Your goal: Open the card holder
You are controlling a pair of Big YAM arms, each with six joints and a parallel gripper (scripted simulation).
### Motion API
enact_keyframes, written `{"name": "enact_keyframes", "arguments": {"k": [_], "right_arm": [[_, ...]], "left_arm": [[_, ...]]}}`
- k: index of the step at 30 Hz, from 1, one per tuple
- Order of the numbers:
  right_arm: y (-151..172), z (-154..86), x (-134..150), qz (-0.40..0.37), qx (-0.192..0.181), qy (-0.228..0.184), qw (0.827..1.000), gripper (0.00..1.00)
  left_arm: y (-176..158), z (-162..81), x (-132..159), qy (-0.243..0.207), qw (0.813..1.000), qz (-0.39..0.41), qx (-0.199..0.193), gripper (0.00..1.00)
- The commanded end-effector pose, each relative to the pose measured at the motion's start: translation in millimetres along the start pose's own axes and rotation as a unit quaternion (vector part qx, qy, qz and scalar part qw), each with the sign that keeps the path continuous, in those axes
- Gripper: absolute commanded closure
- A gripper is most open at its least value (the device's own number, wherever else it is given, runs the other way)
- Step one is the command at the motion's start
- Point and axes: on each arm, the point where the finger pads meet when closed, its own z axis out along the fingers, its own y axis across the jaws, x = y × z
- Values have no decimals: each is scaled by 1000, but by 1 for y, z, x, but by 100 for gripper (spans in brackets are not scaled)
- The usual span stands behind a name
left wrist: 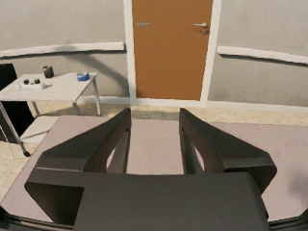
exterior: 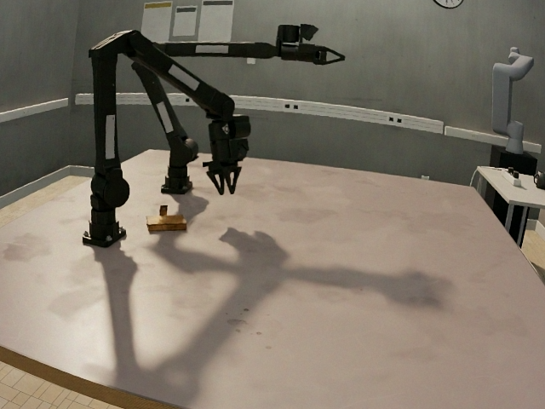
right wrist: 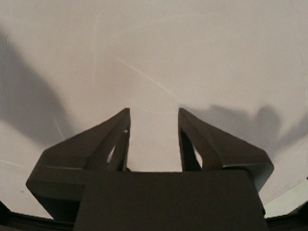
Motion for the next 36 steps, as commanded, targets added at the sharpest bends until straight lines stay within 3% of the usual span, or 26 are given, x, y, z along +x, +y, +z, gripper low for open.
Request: {"name": "enact_keyframes", "arguments": {"k": [1,3,4,6,10,14,16,17,19,20,21,30,33,34,36], "right_arm": [[17,-14,-13,-53,5,18,998,64],[51,7,27,-118,1,89,989,64],[62,6,34,-147,3,110,983,64],[73,-4,34,-181,11,128,975,64],[99,1,68,-258,23,195,946,64],[114,-5,83,-310,36,229,922,64],[114,-5,83,-310,36,229,922,64],[114,-17,71,-306,41,210,928,64],[121,-14,75,-330,46,233,913,64],[124,-5,97,-350,48,262,898,64],[127,-5,102,-361,50,271,891,64],[139,-18,122,-431,77,325,839,64],[140,-20,120,-434,79,324,837,64],[138,-24,115,-427,80,311,845,64],[141,-22,121,-439,84,326,833,64]], "left_arm": [[-7,-5,-18,-18,1000,-6,6,64],[-7,-5,-18,-18,1000,-6,6,64],[-7,-5,-18,-18,1000,-6,6,64],[-7,-5,-18,-18,1000,-6,6,64],[-7,-5,-18,-18,1000,-6,6,64],[-7,-5,-18,-18,1000,-6,6,64],[-7,-5,-18,-18,1000,-6,6,64],[-7,-5,-18,-18,1000,-6,6,64],[-7,-5,-18,-18,1000,-6,6,64],[-7,-5,-18,-18,1000,-6,6,64],[-7,-5,-18,-18,1000,-6,6,64],[-7,-5,-18,-18,1000,-6,6,64],[-7,-5,-18,-18,1000,-6,6,64],[-7,-5,-18,-18,1000,-6,6,64],[-7,-5,-18,-18,1000,-6,6,64]]}}
